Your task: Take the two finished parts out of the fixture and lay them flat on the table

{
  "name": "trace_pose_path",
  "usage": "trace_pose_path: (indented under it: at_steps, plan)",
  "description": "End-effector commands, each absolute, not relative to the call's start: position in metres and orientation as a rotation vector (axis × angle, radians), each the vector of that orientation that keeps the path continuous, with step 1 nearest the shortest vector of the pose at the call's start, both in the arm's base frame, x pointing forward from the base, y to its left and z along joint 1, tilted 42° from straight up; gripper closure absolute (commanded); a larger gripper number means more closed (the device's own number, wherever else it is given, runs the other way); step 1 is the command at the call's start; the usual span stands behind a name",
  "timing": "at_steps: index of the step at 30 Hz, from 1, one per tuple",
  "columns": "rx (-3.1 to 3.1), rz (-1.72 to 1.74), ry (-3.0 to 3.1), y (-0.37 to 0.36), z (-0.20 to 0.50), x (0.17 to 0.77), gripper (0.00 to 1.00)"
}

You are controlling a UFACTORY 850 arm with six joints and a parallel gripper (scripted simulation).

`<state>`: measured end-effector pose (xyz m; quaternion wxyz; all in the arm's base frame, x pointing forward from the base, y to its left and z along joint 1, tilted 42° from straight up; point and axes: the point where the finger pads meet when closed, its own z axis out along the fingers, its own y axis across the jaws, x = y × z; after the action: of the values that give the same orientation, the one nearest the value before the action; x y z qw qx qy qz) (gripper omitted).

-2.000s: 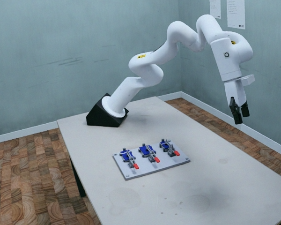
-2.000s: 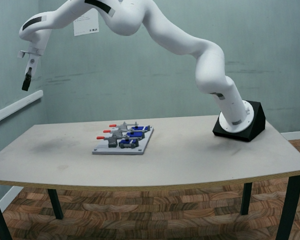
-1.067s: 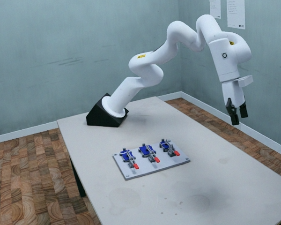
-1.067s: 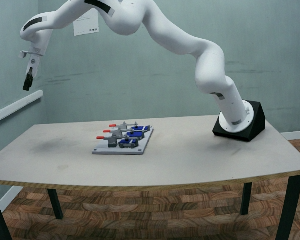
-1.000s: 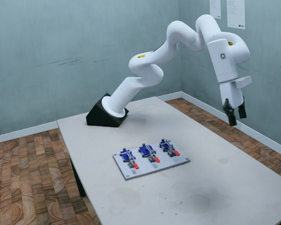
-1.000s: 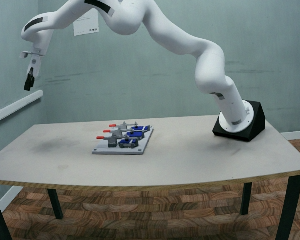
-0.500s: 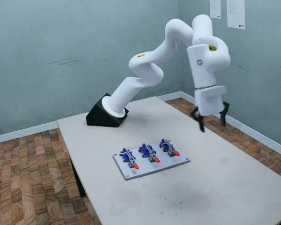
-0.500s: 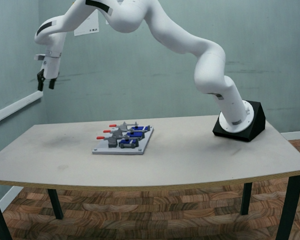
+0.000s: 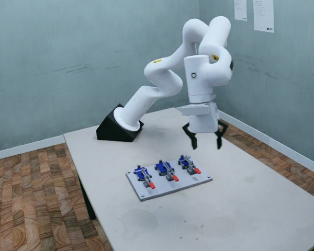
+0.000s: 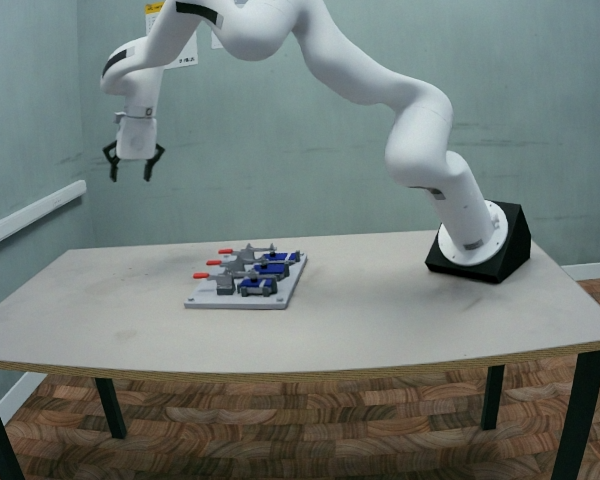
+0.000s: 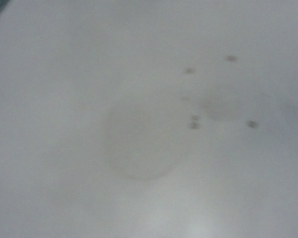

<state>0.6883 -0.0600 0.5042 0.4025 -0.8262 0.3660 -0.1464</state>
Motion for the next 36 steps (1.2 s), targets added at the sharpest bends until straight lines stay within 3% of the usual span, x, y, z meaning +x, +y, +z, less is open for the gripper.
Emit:
trace_pose_path:
  at_steps: [1,36]
  plan:
    - [-1.966,-0.205,1.210,-0.081,0.467,0.667,0.00]
    - [-0.772,0.603,2.383,-0.137,0.292,0.513,0.00]
